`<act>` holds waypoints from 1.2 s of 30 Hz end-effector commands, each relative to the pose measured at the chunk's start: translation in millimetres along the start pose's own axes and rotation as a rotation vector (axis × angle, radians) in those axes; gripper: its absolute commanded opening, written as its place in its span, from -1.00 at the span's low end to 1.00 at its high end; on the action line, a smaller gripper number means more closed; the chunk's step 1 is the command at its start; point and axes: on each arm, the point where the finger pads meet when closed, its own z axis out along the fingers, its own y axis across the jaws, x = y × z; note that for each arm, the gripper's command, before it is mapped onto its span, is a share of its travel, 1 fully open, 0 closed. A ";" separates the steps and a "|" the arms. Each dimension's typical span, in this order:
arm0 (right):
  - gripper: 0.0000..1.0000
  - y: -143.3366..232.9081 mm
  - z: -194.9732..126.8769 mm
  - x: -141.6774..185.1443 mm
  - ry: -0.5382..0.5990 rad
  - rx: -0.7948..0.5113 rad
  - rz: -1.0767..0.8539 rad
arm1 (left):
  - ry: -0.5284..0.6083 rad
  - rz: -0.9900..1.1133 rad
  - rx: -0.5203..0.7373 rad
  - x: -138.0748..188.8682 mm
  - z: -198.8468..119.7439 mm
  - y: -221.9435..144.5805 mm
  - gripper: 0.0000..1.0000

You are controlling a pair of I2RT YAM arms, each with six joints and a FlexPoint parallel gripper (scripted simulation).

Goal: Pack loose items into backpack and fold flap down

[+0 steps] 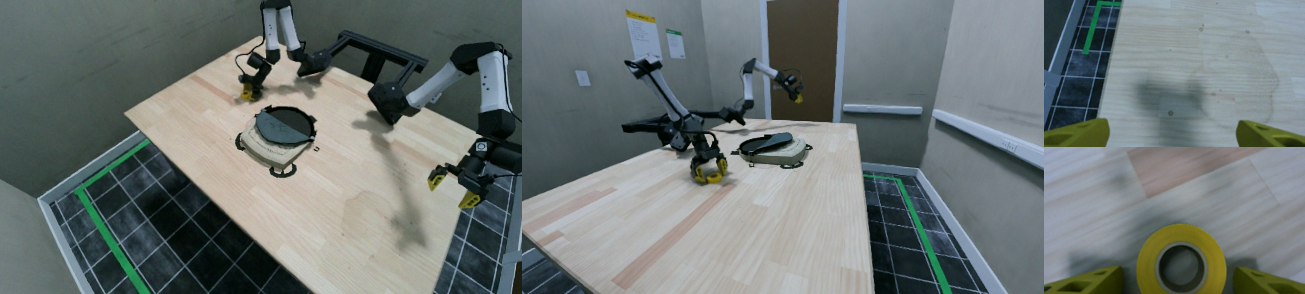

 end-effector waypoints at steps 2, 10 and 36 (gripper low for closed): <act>0.59 8.8 10.6 -20.7 -0.057 -0.033 0.026 | -0.015 0.005 -0.008 -4.9 -3.5 2.1 0.80; 0.59 10.4 11.2 -21.6 -0.057 -0.033 0.026 | -0.015 0.005 -0.008 -4.9 -3.5 2.1 0.80; 0.59 12.7 10.8 -20.3 -0.054 -0.031 0.026 | -0.015 0.005 -0.008 -4.9 -3.5 2.1 0.80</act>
